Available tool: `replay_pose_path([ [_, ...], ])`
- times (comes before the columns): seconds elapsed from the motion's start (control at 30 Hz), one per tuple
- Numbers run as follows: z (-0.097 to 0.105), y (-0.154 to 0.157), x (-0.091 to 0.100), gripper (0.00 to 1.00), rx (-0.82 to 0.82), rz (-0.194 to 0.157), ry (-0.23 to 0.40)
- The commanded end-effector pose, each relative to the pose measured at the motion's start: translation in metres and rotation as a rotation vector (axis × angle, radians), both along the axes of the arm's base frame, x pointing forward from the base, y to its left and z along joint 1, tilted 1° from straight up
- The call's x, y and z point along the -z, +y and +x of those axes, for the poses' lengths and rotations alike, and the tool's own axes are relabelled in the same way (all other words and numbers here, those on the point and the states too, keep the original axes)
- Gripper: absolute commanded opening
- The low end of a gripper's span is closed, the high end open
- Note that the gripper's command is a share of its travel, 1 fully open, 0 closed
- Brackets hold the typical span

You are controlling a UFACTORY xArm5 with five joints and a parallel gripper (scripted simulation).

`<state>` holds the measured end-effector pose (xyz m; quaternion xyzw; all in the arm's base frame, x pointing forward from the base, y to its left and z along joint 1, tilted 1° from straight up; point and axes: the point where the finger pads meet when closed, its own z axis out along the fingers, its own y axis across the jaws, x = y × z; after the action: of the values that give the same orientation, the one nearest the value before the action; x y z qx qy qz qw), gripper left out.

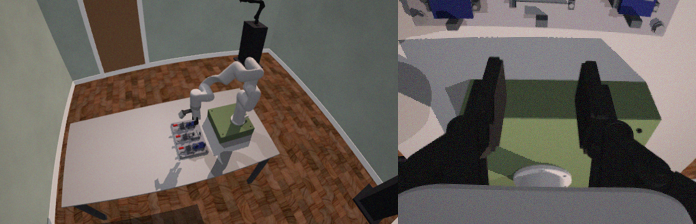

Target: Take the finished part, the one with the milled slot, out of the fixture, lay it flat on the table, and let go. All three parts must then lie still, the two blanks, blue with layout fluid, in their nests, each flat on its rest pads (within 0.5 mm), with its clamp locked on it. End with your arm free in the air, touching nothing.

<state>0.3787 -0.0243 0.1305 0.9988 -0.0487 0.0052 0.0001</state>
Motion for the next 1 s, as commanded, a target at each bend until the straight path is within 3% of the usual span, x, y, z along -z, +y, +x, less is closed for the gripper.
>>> replay_pose_path([
  [0.0,0.0012,-0.0001,-0.0012,0.47,0.000,0.000,-0.004],
  [0.97,0.0012,0.0000,0.0027,0.47,0.000,0.000,-0.004],
])
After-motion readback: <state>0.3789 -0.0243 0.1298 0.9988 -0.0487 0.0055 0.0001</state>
